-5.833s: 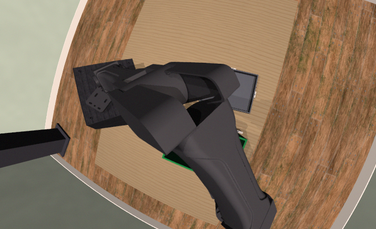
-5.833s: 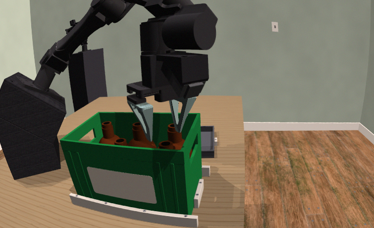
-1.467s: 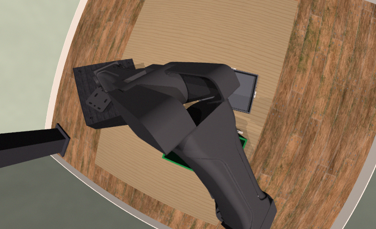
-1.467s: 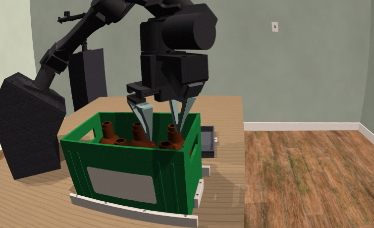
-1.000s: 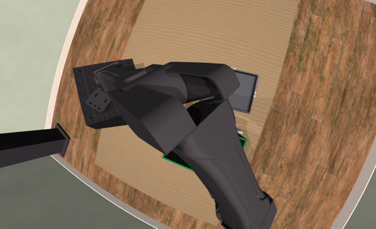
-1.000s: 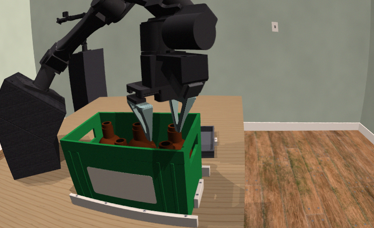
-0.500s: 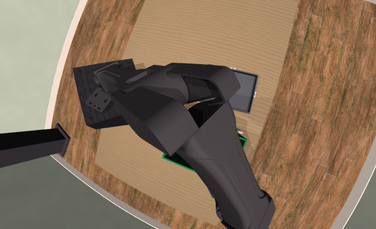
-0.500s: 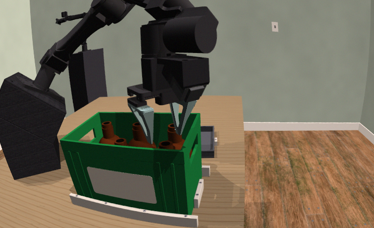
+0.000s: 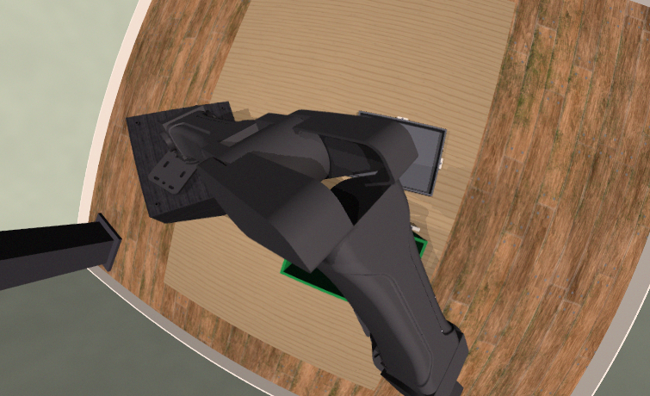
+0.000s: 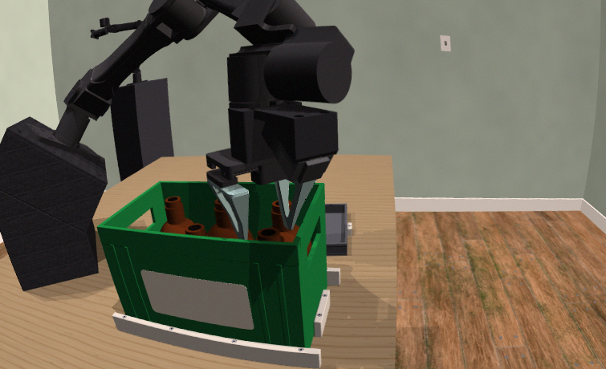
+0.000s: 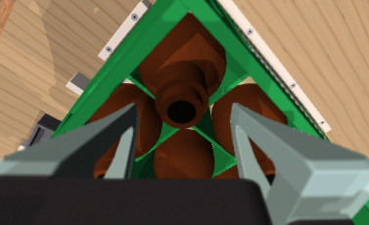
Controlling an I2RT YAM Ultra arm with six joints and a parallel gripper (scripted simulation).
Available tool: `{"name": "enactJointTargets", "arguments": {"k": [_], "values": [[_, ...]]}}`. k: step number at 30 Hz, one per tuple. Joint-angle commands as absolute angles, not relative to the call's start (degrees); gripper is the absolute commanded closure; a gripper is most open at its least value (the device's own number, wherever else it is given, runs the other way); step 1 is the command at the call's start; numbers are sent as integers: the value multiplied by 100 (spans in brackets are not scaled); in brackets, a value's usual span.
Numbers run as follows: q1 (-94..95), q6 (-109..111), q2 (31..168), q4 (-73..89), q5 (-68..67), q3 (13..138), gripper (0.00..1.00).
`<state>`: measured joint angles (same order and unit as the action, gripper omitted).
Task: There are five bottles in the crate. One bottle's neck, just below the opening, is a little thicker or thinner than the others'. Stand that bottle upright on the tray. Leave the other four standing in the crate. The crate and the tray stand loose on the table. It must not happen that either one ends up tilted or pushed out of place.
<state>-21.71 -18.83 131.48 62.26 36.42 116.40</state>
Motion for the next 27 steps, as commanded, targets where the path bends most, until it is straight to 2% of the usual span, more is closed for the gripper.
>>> {"name": "enactJointTargets", "arguments": {"k": [1,27], "values": [[-2258,-1974,13113,6036,3584,11652,39],[-2156,-2096,13228,5755,3574,11488,39]]}}
